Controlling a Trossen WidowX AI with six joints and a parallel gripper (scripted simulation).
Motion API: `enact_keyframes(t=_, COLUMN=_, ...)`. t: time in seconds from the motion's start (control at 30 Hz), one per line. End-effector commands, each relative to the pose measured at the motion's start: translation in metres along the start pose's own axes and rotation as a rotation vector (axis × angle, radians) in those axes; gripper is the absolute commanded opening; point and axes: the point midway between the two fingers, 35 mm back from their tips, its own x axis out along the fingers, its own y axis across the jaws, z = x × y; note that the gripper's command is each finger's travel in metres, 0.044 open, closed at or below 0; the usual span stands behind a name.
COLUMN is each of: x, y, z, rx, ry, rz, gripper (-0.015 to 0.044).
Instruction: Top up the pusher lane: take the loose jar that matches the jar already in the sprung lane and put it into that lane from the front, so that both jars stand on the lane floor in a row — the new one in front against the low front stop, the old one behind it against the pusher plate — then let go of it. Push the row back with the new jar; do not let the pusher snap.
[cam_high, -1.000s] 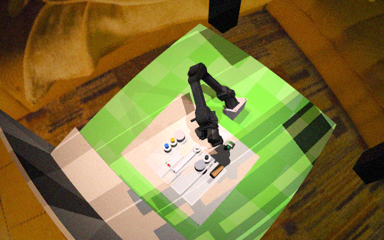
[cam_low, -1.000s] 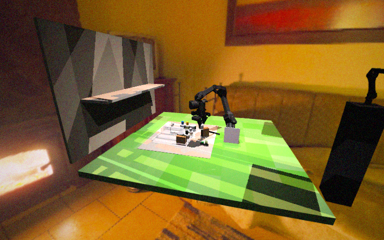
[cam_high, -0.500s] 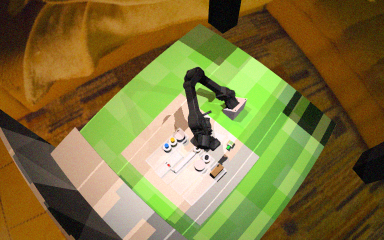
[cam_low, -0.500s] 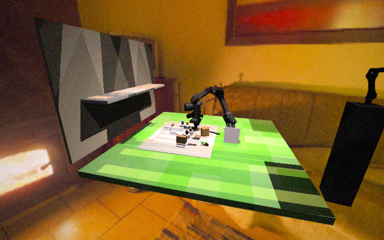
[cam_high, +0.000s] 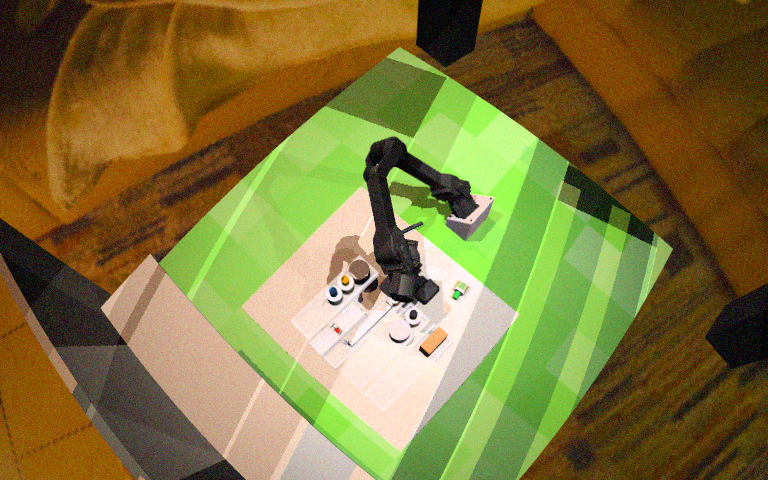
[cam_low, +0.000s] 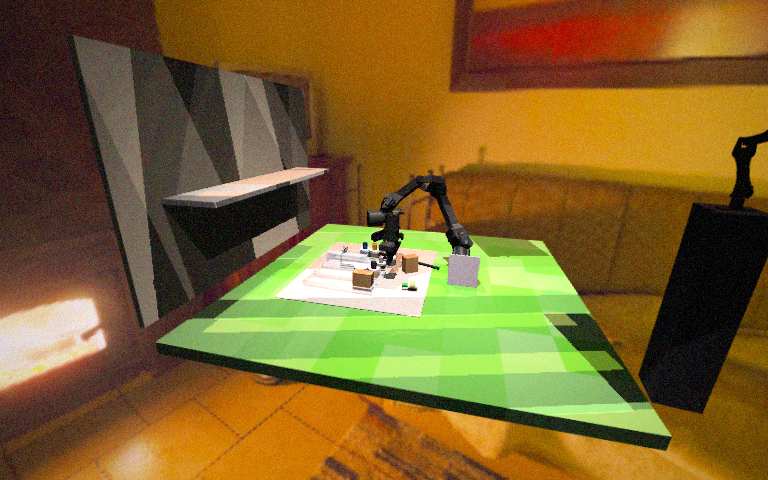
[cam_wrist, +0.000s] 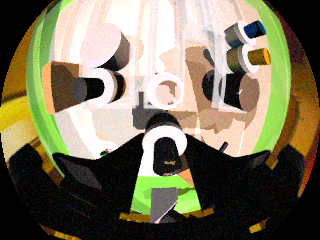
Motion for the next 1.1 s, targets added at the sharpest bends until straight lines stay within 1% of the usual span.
enact_keyframes(t=0.0, x=0.008, y=-0.001, z=-0.001, rx=-0.007, ry=-0.001, rz=-0.007, gripper=0.0000)
enact_keyframes(t=1.07, x=0.008, y=-0.001, z=0.011, rx=-0.006, ry=-0.002, rz=-0.007, gripper=0.0000)
